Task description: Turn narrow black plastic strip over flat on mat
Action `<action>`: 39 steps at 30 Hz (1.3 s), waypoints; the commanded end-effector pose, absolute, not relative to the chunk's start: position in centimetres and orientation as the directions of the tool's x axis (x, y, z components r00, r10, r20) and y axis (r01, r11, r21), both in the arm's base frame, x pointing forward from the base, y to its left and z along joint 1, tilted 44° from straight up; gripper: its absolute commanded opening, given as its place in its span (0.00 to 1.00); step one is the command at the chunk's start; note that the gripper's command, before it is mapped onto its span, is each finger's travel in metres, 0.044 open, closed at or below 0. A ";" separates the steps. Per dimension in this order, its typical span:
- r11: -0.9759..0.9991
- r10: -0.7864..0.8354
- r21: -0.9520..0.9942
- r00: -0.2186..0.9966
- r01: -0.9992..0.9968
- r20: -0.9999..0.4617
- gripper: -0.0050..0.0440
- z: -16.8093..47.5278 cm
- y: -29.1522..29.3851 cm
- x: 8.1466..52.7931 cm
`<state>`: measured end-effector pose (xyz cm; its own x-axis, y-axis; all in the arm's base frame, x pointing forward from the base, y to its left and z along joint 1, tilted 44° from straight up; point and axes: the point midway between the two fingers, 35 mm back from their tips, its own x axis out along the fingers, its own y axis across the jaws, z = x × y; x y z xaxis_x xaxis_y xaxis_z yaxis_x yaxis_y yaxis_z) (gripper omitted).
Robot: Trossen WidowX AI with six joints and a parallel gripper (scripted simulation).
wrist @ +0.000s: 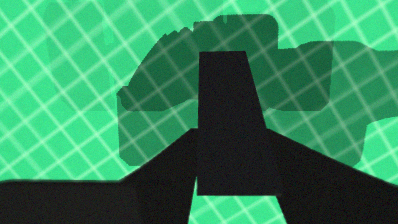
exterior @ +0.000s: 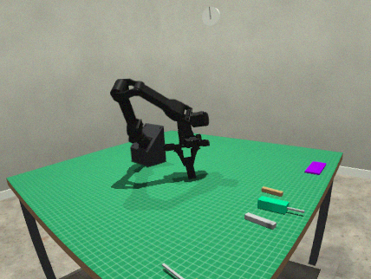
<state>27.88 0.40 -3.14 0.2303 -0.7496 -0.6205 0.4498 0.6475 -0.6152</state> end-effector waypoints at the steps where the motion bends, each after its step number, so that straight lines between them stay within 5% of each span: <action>1: 0.652 -0.745 -0.604 0.240 0.458 -0.622 0.43 -2.9 0.5 28.3; 39: 0.649 -0.739 -0.614 0.181 0.449 -0.649 0.43 -4.0 -0.2 27.6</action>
